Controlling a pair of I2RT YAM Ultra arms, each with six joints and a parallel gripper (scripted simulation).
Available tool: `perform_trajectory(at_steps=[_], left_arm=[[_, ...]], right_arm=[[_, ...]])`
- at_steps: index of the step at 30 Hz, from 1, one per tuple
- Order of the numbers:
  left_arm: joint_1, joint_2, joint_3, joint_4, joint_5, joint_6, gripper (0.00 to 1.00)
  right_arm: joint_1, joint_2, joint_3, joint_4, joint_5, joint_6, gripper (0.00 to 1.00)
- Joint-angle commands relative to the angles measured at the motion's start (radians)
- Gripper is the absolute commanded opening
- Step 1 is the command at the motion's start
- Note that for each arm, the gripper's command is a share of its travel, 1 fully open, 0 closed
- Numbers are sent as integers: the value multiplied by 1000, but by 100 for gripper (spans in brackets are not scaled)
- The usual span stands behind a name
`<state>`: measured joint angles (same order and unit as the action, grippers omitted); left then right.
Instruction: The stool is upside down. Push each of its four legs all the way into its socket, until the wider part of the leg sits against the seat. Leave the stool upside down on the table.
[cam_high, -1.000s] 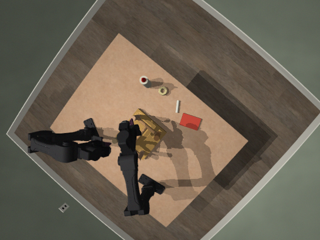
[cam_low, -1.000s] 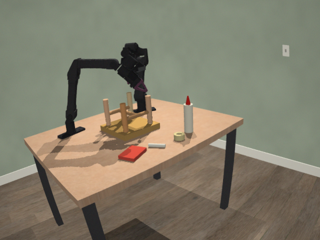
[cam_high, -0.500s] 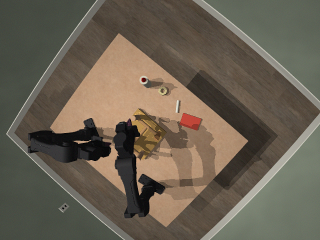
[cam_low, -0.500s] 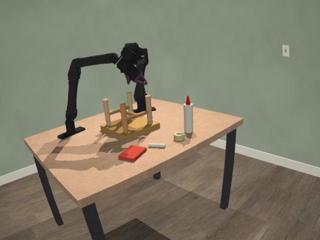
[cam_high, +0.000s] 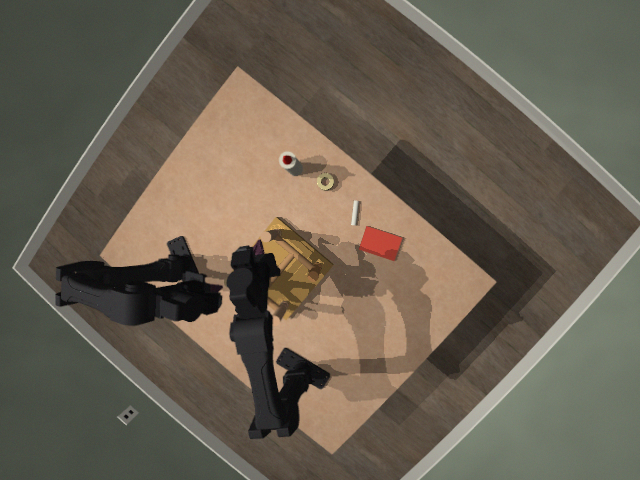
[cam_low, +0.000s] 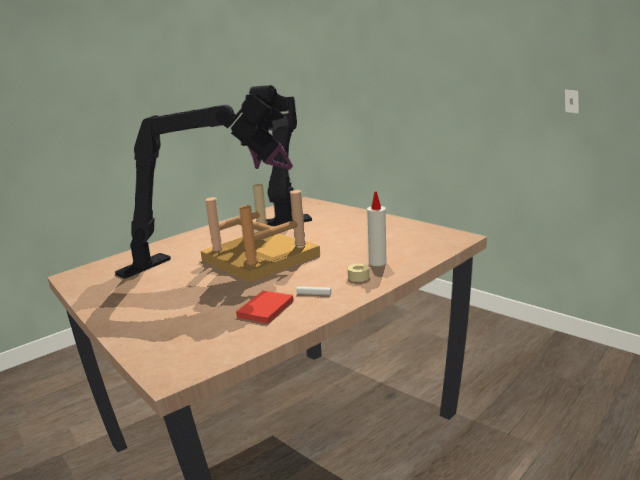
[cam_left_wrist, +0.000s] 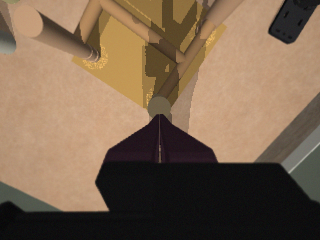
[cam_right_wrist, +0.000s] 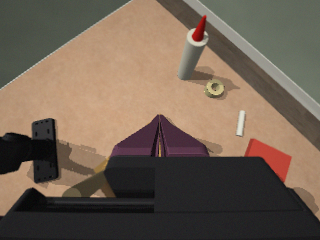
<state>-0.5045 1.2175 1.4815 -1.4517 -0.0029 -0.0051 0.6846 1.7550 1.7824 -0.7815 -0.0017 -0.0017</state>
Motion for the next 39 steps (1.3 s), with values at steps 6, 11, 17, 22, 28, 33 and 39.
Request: perform_trajectory(at_steps=[6,11,17,22,28,33,39], left_arm=[[-8,-19,12,-8,5,4,0],[-8,-19,12,-8,5,4,0],[-8,-19,12,-8,5,4,0],[-8,-19,12,-8,5,4,0],[-8,-19,12,-8,5,4,0],[-8,-19,12,-8,5,4,0],[-8,-19,12,-8,5,4,0]], right_arm=[[10,-159,-78,-14,-8,-4,0],[3,-191,-84,-13,-4,-3,0],[9,-266,-109,-7,-8,-4,0],[8,-341,-134,-5,-8,-3,0],[3,-424,-165,-1,-4,-3,0],[6,-587,-238,-1,-8,-3,0],[81,-715,-292,-233,-9,-12,0]])
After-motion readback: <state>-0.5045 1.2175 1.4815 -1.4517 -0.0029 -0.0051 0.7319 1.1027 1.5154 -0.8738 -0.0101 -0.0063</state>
